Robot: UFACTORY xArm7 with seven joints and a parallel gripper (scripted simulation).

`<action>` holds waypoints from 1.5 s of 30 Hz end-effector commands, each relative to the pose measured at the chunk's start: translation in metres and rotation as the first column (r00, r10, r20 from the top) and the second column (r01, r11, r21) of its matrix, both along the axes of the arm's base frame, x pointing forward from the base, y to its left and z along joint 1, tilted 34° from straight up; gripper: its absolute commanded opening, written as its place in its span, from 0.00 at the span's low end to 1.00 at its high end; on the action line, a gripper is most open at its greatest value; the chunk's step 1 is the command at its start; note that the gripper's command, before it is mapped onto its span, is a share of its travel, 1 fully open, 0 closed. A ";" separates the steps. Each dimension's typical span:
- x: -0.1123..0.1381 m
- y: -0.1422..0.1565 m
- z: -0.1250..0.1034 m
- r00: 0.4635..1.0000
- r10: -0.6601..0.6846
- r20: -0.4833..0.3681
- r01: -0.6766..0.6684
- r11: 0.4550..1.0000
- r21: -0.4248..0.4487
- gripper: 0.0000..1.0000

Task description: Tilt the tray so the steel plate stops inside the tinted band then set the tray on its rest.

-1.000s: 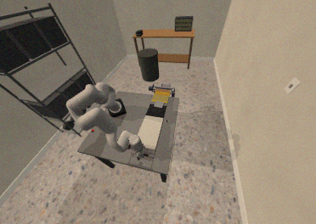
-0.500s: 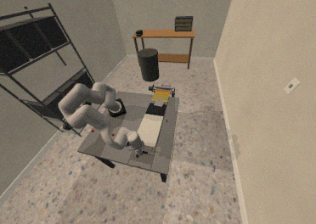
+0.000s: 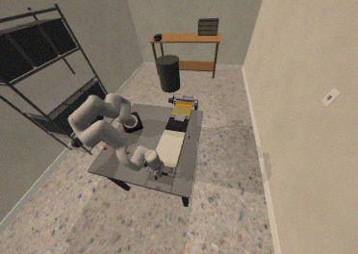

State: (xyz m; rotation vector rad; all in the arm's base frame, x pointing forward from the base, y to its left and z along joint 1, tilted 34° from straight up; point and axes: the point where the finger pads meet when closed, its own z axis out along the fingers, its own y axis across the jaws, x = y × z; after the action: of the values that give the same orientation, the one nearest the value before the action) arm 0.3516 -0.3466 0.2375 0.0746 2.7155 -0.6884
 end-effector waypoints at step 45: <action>0.011 -0.019 -0.026 1.000 -0.002 0.002 0.002 1.000 -0.002 0.00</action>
State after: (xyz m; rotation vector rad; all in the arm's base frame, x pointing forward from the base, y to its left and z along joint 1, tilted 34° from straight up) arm 0.3571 -0.3578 0.2214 0.0731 2.7128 -0.6992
